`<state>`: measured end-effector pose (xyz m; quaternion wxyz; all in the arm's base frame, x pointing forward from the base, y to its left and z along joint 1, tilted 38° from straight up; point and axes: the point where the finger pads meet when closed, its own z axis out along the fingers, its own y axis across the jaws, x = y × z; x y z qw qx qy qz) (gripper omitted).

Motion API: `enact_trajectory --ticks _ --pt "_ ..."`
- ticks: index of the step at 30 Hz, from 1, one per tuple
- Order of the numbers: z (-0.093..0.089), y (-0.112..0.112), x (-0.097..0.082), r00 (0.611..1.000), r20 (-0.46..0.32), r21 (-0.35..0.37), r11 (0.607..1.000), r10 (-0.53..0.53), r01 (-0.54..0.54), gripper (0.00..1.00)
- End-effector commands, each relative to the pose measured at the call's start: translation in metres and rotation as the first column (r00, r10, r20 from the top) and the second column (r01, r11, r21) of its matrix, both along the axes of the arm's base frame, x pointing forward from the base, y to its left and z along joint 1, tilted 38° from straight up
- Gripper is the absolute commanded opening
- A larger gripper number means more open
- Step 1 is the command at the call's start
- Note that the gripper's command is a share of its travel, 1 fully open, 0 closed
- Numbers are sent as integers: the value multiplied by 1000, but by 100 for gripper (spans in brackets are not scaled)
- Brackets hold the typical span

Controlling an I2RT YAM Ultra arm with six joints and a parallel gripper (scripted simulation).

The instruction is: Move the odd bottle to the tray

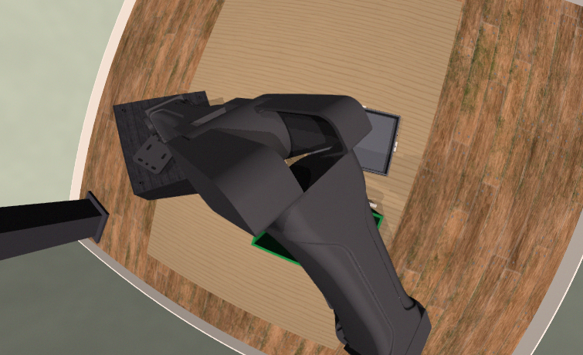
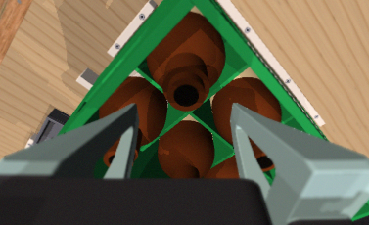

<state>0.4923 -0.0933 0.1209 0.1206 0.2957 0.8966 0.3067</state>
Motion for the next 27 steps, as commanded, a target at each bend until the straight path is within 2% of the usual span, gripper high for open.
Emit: enact_trajectory --ticks 1,27 --pt "-3 -11 -1 1000 0 -6 1000 -18 18 61" --pt "-1 -13 1 1000 8 -9 1000 -16 16 61"
